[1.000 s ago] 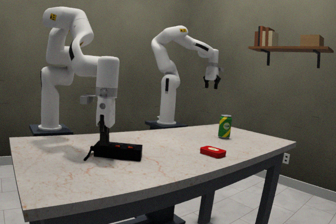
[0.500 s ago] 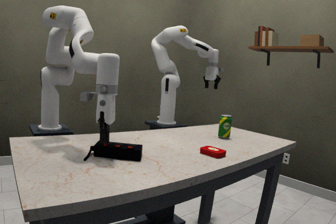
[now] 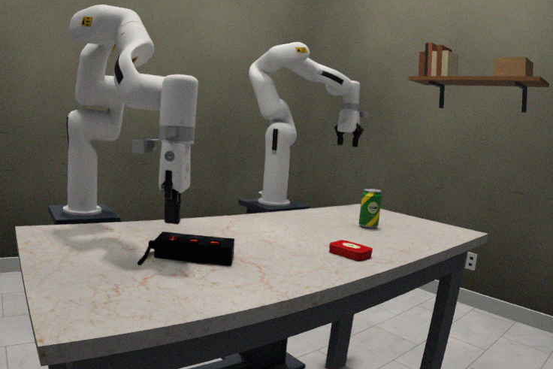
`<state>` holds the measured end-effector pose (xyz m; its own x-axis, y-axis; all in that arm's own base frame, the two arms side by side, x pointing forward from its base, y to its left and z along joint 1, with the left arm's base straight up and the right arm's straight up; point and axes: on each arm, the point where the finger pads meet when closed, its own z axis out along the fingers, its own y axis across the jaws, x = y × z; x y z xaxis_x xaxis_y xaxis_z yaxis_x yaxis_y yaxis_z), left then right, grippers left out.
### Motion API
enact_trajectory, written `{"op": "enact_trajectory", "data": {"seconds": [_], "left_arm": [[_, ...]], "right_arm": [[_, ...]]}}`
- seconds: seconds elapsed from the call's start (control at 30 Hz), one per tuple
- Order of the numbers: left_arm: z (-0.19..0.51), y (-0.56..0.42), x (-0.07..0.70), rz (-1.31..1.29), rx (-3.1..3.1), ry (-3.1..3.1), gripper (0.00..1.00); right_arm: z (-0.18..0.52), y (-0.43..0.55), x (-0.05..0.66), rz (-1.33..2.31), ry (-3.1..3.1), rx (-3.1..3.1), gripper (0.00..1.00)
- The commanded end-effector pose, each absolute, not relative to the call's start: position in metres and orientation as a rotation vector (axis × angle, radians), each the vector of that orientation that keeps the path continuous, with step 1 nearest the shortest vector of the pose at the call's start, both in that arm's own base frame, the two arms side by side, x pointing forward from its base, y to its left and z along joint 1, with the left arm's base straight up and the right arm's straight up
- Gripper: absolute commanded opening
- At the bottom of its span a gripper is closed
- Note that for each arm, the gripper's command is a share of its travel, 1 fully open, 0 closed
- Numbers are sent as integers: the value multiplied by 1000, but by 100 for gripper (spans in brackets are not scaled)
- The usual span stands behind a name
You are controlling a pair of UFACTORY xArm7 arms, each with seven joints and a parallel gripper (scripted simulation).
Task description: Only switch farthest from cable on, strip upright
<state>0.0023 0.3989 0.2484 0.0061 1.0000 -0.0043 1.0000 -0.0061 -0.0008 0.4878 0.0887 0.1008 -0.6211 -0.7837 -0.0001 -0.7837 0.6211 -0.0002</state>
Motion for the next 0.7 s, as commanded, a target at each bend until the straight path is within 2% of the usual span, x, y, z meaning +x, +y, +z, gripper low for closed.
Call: {"op": "enact_trajectory", "data": {"seconds": [0.0, 0.67], "left_arm": [[250, 400, 2, 0, 2228, 2215, 100], [250, 400, 2, 0, 2228, 2215, 100]], "right_arm": [[103, 89, 489, -2, 2825, -1366, 0], [106, 96, 495, -2, 2825, -1366, 0]]}}
